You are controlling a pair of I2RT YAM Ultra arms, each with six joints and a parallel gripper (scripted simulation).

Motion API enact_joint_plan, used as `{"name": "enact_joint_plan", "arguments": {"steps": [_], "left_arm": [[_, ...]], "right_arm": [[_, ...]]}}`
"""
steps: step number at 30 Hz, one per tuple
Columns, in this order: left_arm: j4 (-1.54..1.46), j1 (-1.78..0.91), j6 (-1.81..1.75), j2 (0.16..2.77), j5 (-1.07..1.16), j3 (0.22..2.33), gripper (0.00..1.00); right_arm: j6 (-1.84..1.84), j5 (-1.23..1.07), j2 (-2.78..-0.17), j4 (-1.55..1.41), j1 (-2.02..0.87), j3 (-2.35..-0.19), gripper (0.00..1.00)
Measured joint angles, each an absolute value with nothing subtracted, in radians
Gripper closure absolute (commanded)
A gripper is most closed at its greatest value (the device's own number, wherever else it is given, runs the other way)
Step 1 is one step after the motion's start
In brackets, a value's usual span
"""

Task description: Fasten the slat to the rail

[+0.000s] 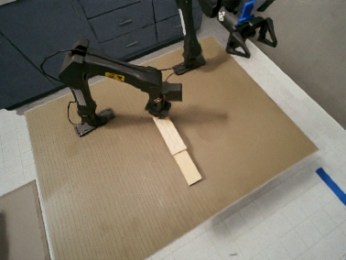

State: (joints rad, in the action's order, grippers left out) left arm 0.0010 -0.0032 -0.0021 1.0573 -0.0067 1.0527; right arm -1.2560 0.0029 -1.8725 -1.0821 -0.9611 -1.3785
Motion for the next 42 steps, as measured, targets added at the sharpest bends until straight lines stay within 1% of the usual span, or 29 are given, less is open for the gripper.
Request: {"name": "enact_joint_plan", "arguments": {"steps": [42], "left_arm": [[0.001, -0.003, -0.002, 1.057, -0.007, 1.053, 0.00]], "right_arm": [[-1.256, 0.003, -1.872, -1.068, -0.961, -1.378, 0.66]]}}
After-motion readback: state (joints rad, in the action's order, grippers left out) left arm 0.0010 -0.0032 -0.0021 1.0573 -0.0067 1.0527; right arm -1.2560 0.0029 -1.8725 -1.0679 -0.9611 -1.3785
